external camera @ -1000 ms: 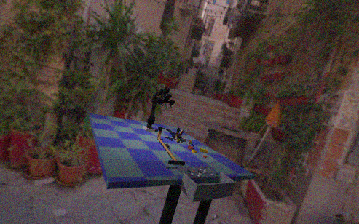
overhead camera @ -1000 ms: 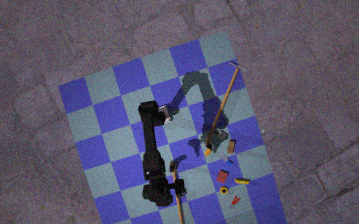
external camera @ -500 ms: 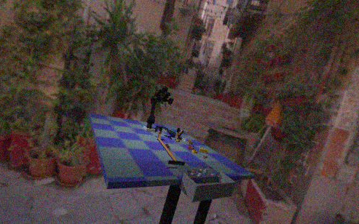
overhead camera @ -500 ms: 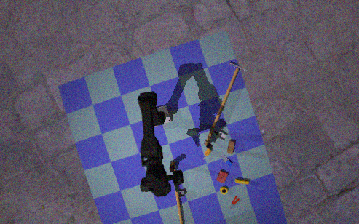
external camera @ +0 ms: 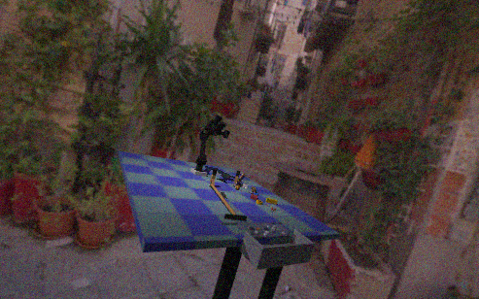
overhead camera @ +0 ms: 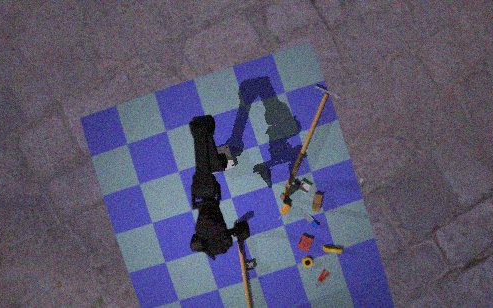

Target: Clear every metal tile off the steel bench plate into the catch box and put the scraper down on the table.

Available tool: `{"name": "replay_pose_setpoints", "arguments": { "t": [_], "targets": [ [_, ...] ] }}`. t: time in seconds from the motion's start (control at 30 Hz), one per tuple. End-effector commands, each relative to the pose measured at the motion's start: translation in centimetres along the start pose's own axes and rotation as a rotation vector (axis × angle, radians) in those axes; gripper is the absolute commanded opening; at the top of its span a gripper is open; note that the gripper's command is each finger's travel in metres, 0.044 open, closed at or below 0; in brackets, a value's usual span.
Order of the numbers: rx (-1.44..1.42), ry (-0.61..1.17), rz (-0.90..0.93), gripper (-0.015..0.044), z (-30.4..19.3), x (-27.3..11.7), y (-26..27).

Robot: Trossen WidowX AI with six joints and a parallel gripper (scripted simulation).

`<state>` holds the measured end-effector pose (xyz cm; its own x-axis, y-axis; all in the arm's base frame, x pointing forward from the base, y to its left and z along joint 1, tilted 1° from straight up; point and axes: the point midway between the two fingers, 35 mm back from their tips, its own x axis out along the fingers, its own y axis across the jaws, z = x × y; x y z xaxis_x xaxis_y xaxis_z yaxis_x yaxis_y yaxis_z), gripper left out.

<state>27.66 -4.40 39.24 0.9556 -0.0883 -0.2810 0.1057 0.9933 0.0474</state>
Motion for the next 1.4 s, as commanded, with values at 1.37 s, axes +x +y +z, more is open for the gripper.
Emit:
{"name": "replay_pose_setpoints", "arguments": {
  "t": [1.37],
  "targets": [
    [-0.042,-0.116,0.018,0.044,-0.6,-3.4,0.6]
  ]
}}
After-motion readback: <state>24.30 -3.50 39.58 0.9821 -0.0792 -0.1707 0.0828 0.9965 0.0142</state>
